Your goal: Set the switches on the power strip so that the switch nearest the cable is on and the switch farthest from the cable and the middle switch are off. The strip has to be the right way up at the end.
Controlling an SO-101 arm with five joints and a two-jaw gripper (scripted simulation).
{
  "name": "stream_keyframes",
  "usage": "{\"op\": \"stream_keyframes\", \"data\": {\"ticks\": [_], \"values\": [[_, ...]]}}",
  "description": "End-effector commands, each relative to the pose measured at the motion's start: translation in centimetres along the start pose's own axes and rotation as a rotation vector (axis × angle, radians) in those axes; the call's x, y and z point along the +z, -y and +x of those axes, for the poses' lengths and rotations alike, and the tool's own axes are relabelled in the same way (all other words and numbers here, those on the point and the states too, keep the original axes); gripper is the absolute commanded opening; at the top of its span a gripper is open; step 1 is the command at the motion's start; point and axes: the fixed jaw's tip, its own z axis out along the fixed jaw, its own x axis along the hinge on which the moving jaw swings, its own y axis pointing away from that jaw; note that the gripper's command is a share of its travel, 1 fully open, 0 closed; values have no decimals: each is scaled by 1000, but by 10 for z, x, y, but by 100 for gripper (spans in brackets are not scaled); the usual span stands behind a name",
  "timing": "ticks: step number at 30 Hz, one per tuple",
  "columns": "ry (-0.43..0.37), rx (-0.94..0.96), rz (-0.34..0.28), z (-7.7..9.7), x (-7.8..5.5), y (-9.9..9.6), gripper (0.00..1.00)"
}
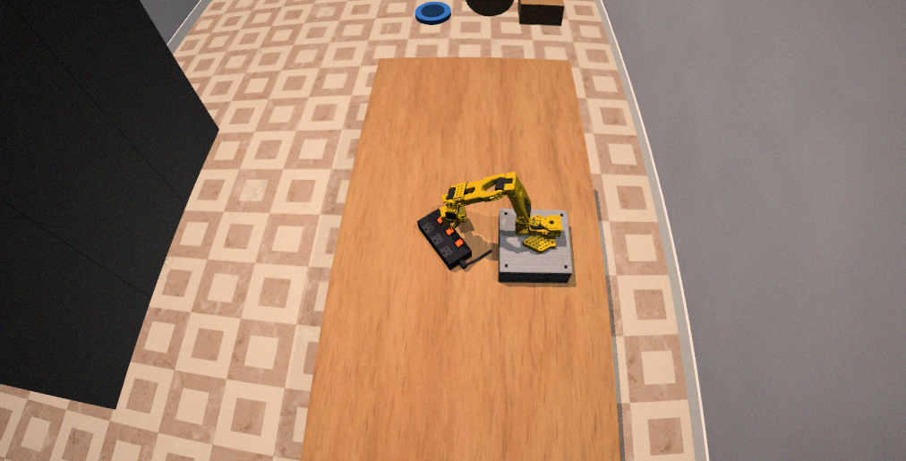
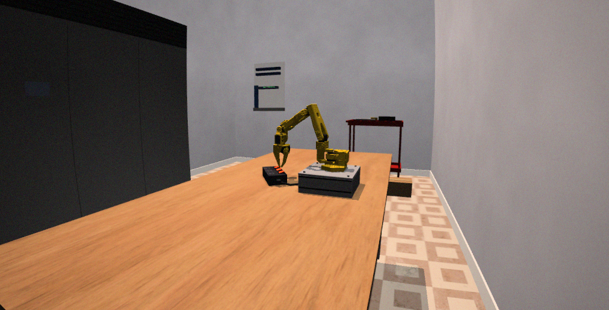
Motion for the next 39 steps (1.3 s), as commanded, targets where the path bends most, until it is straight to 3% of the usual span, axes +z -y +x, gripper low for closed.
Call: {"op": "stream_keyframes", "data": {"ticks": [1, 39], "values": [[-7, -1, 16, 3, 5, 3, 0], [-7, 3, 16, 4, 19, 9, 0]]}}
